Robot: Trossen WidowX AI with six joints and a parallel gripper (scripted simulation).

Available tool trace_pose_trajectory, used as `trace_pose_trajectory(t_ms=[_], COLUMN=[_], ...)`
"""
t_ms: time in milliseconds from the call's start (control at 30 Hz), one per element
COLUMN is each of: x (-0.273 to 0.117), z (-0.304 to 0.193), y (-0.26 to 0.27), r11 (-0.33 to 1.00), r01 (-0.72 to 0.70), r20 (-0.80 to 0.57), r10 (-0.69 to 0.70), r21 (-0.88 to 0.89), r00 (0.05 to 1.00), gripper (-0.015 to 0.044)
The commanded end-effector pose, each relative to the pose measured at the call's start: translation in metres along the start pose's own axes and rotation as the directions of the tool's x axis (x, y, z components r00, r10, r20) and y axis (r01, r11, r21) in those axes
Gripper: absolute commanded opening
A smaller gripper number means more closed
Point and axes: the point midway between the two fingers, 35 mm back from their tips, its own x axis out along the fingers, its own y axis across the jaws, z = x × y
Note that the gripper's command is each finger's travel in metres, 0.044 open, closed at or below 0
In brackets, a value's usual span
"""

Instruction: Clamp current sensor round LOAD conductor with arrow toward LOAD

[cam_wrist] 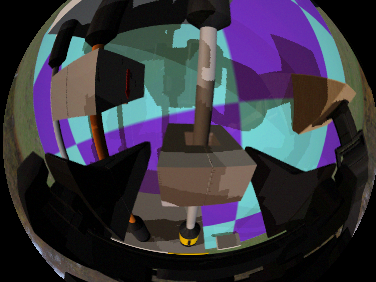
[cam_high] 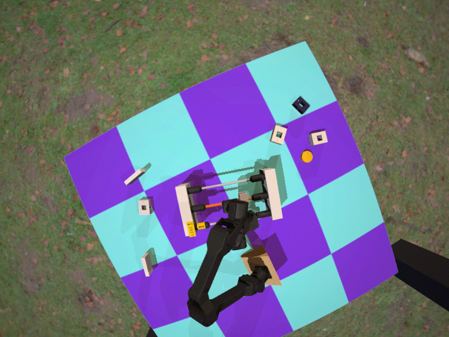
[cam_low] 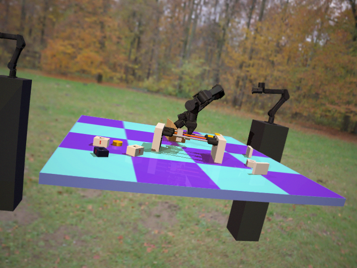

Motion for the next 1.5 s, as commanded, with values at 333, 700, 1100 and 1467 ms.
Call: trace_pose_trajectory(t_ms=[333, 700, 1100, 1467], x=[-0.0002, -0.0014, -0.0010, -0.0012], z=[-0.0001, -0.0001, 0.0000, -0.0028], y=[0.0000, 0.0000, -0.0004, 0.0036], r11=[1.000, 1.000, 1.000, 0.999], r01=[0.001, -0.001, 0.001, 0.053], r20=[0.000, 0.000, -0.001, -0.002], r10=[-0.001, 0.001, -0.001, -0.053], r21=[0.001, 0.000, 0.003, 0.002], r00=[1.000, 1.000, 1.000, 0.999], gripper=[0.0124, 0.0000, 0.0000, 0.0000])
